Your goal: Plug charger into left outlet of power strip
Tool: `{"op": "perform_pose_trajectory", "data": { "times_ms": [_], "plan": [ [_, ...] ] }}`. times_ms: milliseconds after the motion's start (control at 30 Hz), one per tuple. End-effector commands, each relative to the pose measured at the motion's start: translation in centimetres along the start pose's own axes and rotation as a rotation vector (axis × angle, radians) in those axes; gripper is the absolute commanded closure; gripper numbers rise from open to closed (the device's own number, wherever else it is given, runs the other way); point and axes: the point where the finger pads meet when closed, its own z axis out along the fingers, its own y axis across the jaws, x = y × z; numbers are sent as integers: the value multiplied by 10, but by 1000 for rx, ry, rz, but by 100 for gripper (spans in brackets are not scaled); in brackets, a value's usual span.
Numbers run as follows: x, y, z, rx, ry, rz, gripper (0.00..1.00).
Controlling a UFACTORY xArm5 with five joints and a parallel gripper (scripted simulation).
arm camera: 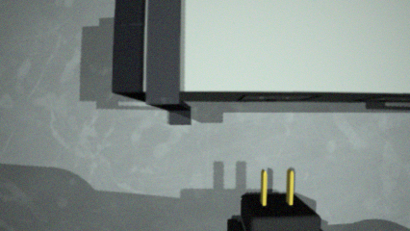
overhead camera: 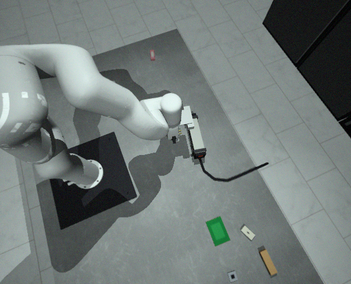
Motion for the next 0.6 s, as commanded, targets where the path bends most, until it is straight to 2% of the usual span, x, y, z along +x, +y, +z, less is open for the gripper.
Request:
{"op": "perform_pose_trajectory", "data": {
  "times_ms": [0, 567],
  "plan": [
    [6, 0, -1, 1, 4, 0, 100],
    [23, -1, -1, 1, 4, 0, 100]
  ]
}}
